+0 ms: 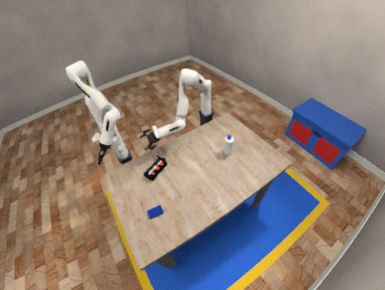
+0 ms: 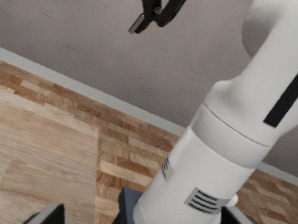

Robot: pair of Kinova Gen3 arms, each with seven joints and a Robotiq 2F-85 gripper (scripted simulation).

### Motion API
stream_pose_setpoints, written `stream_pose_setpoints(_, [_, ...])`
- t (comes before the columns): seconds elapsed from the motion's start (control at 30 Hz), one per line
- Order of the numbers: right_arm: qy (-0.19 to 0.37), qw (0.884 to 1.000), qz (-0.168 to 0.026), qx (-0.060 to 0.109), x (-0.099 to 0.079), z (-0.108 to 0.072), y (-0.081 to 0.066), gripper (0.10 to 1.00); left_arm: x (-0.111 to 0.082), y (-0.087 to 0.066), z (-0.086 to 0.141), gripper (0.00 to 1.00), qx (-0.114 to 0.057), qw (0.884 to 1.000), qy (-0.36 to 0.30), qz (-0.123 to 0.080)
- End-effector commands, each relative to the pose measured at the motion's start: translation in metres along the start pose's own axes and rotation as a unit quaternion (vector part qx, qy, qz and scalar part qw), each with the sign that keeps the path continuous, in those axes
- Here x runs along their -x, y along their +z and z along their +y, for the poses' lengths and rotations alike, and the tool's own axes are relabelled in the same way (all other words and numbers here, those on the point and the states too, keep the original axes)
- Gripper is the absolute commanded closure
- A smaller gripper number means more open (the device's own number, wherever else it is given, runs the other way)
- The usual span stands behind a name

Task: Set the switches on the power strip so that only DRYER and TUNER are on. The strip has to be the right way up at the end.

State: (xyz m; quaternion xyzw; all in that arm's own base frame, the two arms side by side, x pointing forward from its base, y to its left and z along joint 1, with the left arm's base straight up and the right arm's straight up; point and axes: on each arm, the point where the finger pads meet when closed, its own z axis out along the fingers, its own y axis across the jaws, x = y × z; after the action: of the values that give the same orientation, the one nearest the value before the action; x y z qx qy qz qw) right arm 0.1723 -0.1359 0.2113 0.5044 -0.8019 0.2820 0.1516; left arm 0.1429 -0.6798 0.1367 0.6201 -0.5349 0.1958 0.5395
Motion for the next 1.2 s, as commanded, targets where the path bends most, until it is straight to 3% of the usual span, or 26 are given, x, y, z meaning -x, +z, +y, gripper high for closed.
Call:
stream_pose_setpoints(0.0, [0.000, 1.000, 0.000, 0.000, 0.000, 0.000, 0.000, 0.099, -0.001, 0.000, 0.000, 0.001, 0.000, 1.000, 0.001, 0.001])
stream_pose_setpoints(0.6, [0.001, 1.000, -0.003, 0.000, 0.003, -0.001, -0.001, 0.099, -0.001, 0.000, 0.000, 0.001, 0.000, 1.000, 0.001, 0.001])
stream_pose_setpoints(0.7, [0.001, 1.000, -0.022, 0.003, 0.023, -0.006, -0.005, 0.099, -0.001, 0.000, 0.000, 0.001, 0.000, 1.000, 0.001, 0.001])
stream_pose_setpoints(0.77, [-0.001, 0.999, -0.044, 0.008, 0.050, -0.012, -0.012, 0.099, -0.001, 0.000, 0.000, 0.001, 0.000, 1.000, 0.001, 0.001])
stream_pose_setpoints(1.03, [-0.006, 0.994, -0.108, 0.030, 0.128, -0.023, -0.033, 0.099, -0.001, 0.000, 0.000, 0.001, 0.000, 1.000, 0.001, 0.001])
stream_pose_setpoints(1.1, [-0.006, 0.994, -0.108, 0.030, 0.128, -0.023, -0.033, 0.099, -0.001, 0.000, 0.000, 0.001, 0.000, 1.000, 0.001, 0.001])
stream_pose_setpoints(1.13, [-0.008, 0.991, -0.128, 0.037, 0.153, -0.025, -0.041, 0.099, -0.001, 0.000, 0.000, 0.001, 0.000, 1.000, 0.001, 0.001])
stream_pose_setpoints(1.17, [-0.007, 0.990, -0.132, 0.040, 0.158, -0.025, -0.042, 0.099, -0.001, 0.000, 0.000, 0.001, 0.000, 1.000, 0.001, 0.001])
